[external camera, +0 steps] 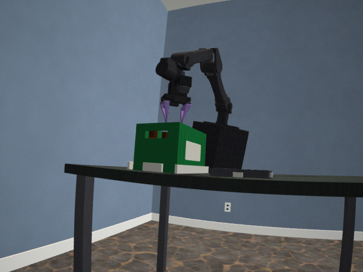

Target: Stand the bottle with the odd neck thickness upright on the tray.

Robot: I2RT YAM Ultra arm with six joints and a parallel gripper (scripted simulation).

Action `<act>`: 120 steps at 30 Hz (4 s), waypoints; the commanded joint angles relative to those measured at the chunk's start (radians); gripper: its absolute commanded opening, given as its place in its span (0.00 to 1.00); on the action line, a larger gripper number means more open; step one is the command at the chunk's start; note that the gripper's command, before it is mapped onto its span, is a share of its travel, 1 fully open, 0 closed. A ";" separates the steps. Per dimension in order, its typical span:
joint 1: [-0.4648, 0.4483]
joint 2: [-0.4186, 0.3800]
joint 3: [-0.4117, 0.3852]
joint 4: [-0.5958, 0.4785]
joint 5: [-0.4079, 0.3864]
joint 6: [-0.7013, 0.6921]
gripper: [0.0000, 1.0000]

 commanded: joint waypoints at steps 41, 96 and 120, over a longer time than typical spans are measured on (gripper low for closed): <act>-0.001 -0.008 -0.021 0.020 -0.010 0.008 0.61; 0.017 0.059 -0.053 0.119 -0.007 0.023 0.61; 0.017 0.057 -0.052 0.119 -0.007 0.023 0.61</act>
